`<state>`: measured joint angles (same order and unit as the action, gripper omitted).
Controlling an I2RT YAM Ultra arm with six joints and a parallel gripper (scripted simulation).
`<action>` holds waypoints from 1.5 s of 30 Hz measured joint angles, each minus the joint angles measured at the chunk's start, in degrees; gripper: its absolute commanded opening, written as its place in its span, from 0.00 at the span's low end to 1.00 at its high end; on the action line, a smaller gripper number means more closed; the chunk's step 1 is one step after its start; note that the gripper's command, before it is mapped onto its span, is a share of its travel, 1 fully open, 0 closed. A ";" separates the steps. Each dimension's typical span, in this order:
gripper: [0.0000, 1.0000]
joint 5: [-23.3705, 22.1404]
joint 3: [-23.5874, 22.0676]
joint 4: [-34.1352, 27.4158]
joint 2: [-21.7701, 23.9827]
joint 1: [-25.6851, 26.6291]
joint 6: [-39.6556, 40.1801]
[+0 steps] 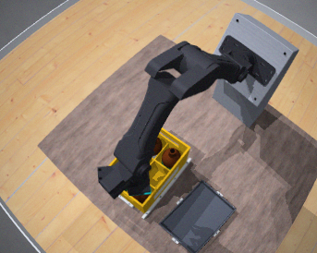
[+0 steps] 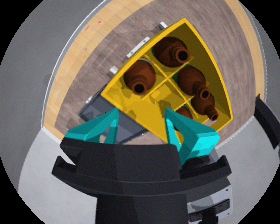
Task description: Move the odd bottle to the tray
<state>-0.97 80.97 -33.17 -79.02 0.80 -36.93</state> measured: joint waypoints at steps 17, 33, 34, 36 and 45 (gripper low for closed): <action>0.61 0.11 0.33 1.62 -2.89 -0.02 -0.11; 0.61 0.28 0.85 4.57 -5.86 -0.02 -0.22; 0.61 0.28 0.83 4.66 -6.10 -0.02 -0.22; 0.61 0.28 0.85 4.66 -6.23 -0.02 -0.22; 0.61 0.35 1.01 5.70 -6.78 -0.31 -0.24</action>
